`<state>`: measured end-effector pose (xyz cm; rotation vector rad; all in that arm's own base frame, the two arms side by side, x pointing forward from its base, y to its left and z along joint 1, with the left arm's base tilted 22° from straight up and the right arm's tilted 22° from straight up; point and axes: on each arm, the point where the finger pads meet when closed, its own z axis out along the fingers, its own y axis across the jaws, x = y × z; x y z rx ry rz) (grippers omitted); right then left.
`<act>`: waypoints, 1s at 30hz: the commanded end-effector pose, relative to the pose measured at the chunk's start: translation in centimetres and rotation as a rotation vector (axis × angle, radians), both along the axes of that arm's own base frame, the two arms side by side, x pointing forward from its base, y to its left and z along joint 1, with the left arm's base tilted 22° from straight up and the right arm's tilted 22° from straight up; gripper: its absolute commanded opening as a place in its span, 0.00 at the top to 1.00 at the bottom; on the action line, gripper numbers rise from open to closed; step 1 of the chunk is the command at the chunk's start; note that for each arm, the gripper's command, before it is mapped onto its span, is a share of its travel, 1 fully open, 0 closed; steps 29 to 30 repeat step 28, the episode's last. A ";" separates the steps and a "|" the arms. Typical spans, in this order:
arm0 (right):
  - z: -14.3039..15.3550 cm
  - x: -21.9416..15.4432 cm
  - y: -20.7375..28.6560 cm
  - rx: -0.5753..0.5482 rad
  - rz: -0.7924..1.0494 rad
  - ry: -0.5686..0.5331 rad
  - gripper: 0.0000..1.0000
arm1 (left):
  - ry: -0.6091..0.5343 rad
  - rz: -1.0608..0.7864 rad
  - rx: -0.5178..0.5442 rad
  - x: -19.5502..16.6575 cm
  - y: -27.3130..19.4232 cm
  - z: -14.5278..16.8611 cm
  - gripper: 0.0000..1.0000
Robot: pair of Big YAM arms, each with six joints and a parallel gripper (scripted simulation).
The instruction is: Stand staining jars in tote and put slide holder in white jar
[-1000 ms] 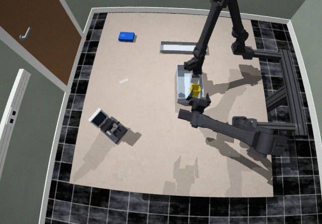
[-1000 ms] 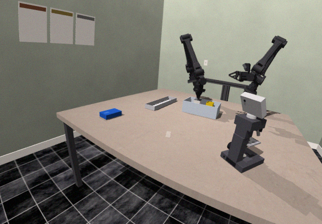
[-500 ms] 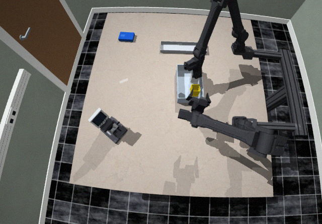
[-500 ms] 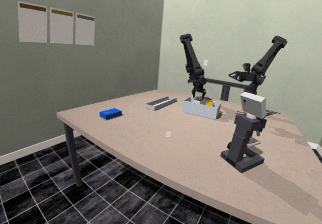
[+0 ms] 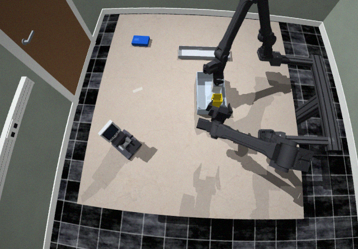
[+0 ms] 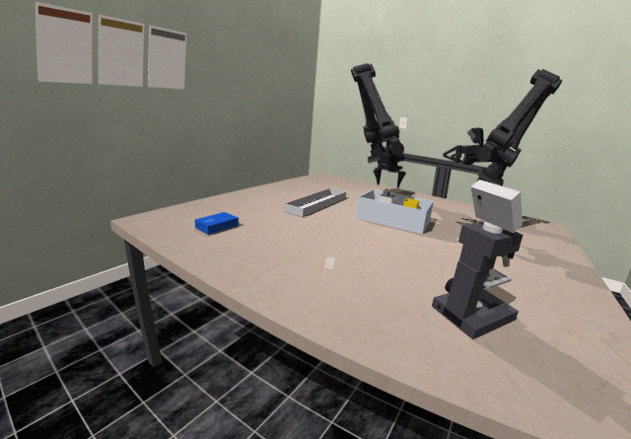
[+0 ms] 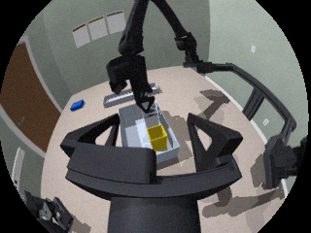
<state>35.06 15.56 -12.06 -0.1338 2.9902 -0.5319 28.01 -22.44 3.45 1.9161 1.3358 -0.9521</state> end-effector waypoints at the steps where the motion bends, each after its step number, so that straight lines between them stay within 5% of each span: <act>1: 2.7 -0.5 2.0 0.004 0.003 -0.011 0.00 | -0.032 -0.011 -0.015 2.0 -1.8 0.9 0.00; 30: 2.4 -1.2 1.5 -0.014 -0.012 0.012 0.00 | -0.047 -0.011 -0.019 2.1 -1.8 1.4 0.00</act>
